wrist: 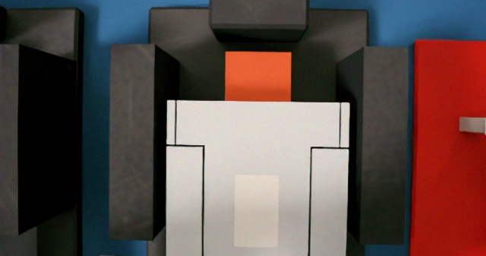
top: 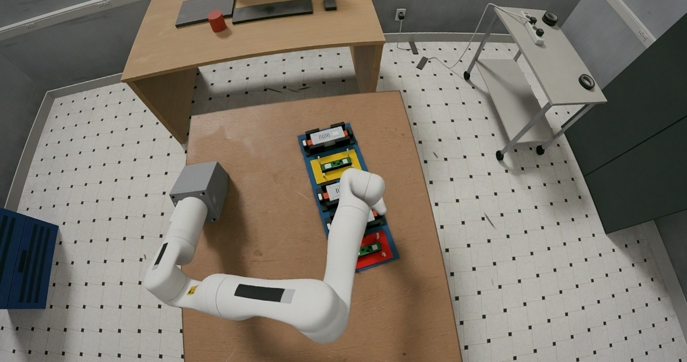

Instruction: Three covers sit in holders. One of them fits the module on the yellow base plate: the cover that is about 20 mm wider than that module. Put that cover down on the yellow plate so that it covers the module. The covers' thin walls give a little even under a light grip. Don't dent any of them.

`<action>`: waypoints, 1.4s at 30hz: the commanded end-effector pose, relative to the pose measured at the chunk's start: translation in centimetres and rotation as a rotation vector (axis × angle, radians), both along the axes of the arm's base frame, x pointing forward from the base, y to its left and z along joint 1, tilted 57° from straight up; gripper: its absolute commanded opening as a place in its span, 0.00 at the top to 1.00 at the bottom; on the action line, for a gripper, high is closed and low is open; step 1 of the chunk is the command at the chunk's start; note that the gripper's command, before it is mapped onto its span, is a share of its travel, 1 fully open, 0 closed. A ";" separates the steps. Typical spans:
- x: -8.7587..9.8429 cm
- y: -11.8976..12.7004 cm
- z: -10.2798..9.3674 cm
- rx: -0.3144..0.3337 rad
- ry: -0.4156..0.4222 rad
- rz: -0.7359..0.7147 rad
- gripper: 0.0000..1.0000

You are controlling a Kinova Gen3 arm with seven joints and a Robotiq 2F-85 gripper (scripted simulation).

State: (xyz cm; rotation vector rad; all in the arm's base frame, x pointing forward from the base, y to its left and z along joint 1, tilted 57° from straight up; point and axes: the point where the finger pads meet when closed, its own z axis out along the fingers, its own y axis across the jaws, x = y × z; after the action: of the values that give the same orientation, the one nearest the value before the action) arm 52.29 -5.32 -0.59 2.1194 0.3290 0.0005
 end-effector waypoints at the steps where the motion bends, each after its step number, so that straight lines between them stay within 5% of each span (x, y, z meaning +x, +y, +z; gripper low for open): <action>1: 0.0 0.1 0.0 0.001 -0.001 0.002 0.00; 11: -0.7 5.1 3.3 0.001 -0.001 0.002 0.00; 18: -0.7 5.1 3.3 0.001 -0.001 0.002 0.00; 28: -1.5 9.6 6.2 0.001 -0.001 0.002 0.00; 42: -1.4 9.1 5.9 0.001 -0.001 0.002 0.00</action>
State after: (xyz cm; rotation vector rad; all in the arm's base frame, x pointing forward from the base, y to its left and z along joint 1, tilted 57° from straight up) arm 50.87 3.79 5.38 2.1195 0.3289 0.0005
